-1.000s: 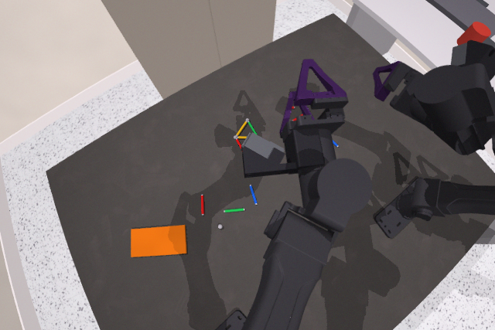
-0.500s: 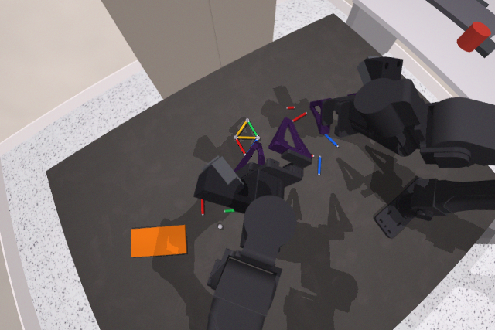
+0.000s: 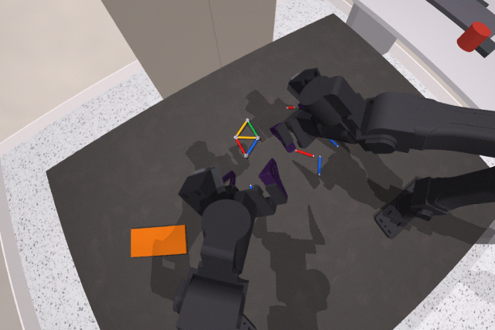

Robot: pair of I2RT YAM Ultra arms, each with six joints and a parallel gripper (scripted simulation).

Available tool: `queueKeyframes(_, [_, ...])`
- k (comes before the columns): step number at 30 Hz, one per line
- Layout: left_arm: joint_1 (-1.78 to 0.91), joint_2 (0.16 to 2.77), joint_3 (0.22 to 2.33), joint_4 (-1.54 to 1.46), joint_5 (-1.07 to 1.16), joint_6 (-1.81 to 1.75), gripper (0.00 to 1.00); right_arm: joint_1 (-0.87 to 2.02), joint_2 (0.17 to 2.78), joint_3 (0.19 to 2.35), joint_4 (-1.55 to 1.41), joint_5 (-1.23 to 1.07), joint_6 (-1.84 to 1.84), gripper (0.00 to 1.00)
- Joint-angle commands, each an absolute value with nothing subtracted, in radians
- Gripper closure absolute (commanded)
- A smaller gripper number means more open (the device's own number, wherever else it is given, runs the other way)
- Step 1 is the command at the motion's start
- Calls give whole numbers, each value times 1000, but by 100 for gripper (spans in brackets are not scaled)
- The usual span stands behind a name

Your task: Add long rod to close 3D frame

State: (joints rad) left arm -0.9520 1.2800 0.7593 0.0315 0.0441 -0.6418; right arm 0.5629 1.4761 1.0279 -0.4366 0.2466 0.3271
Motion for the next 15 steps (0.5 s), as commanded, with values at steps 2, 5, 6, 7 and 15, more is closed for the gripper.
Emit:
queueKeyframes(2, [-908,1233,769,-166,91,-401,0,546,1577,1123,-380,125,167,0])
queueKeyframes(5, [-886,1227,774,-252,85,-285,0,541,1659,1183,-391,77,106,0])
queueKeyframes(6, [-880,1226,776,-279,79,-246,0,539,1685,1203,-403,62,88,0])
queueKeyframes(7, [-874,1234,777,-309,73,-206,0,539,1708,1223,-407,47,68,0])
queueKeyframes(15, [-869,1264,786,-445,11,-20,0,534,1833,1348,-452,-6,-8,0])
